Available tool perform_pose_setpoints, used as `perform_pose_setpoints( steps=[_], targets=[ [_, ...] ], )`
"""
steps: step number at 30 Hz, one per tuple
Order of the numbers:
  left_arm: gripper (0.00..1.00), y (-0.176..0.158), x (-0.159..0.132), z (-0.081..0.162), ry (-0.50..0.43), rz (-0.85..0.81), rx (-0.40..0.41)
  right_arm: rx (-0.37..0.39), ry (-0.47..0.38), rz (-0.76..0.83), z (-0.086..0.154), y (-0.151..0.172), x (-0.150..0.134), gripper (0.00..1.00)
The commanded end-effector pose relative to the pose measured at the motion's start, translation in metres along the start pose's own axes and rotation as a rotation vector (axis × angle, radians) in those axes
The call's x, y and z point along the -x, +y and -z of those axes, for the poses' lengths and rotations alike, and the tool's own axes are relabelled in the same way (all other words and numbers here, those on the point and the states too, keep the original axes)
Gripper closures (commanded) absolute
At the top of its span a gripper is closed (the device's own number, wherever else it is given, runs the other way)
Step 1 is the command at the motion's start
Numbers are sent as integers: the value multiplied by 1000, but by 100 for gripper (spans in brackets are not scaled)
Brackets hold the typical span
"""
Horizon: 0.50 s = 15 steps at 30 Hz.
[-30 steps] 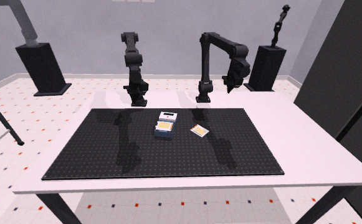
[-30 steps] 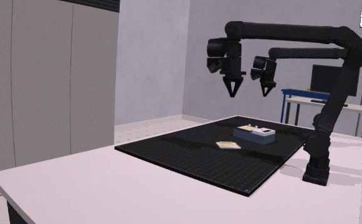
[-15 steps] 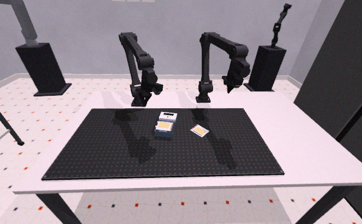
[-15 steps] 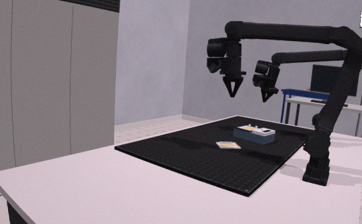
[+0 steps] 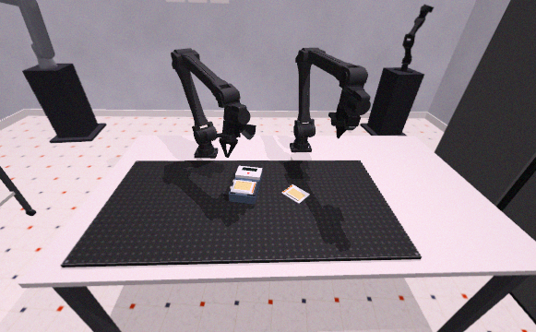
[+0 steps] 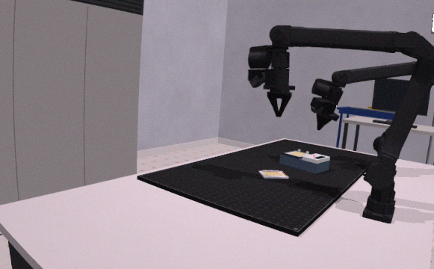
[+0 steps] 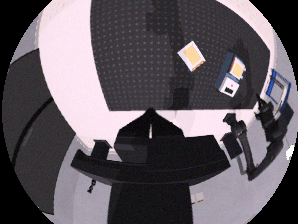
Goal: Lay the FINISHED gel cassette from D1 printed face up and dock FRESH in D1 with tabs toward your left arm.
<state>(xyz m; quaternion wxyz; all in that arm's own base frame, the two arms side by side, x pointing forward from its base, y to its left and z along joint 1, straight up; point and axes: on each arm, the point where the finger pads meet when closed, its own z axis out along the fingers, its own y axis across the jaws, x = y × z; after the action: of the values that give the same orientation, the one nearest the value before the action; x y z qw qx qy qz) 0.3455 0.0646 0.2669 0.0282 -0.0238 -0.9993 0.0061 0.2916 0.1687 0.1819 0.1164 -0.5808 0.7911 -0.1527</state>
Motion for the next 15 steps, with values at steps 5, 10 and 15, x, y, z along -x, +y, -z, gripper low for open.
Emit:
perform_pose_setpoints(
  steps=[5, 10, 15],
  targets=[
    [100, 3, 6, 26, -56, 11, 13, -47, -55, 140, -2, 25, 11, 100],
    [100, 3, 6, 26, -56, 11, 13, -49, -57, 147, -4, 47, 21, 100],
    [100, 3, 6, 26, -56, 11, 13, -49, -57, 147, -6, 66, 30, 100]
  ],
)
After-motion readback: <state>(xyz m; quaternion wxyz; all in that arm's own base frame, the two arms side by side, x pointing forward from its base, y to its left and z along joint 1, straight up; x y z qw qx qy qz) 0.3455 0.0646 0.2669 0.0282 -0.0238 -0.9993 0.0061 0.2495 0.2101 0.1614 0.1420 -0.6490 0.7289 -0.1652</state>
